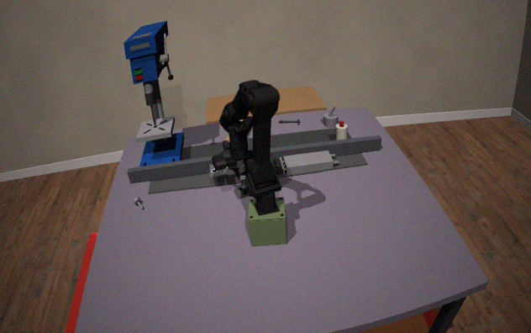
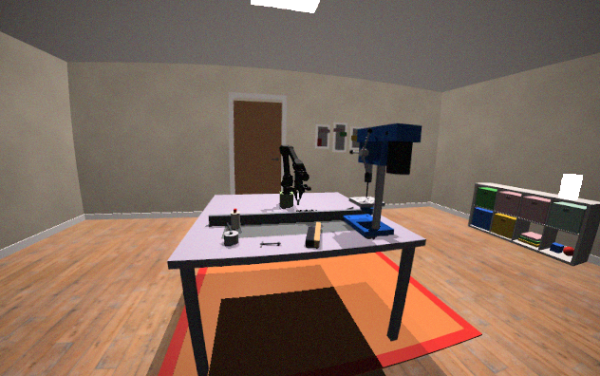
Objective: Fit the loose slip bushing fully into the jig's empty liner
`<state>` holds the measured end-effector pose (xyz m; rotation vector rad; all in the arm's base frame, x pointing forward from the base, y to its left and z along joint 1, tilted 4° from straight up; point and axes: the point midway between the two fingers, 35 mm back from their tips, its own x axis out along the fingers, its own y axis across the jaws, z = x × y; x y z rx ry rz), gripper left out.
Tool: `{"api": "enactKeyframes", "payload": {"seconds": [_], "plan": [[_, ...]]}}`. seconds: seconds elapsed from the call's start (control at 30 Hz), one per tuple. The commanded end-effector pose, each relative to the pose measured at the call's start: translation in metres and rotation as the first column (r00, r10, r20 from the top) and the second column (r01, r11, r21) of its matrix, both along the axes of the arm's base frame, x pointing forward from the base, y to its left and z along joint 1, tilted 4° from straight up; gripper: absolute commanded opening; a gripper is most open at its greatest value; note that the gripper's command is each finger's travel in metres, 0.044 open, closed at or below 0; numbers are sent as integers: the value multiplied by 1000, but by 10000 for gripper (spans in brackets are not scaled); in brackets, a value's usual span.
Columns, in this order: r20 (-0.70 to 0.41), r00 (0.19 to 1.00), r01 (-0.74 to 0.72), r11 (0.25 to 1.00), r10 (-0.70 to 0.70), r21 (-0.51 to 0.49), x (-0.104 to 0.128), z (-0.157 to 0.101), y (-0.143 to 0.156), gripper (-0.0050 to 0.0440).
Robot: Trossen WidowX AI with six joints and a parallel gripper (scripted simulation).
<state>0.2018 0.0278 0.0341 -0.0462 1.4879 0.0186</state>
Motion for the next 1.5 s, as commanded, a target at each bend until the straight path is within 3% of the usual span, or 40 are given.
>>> {"api": "enactKeyframes", "payload": {"seconds": [0.0,0.47,0.87,1.47], "plan": [[14,1000,0,1000,0,2,2,0,0,-50],[-11,1000,0,1000,0,-2,-2,-5,-1,-50],[10,1000,2,1000,-2,-1,29,9,19,-50],[8,1000,3,1000,-3,1,79,17,76,-50]]}}
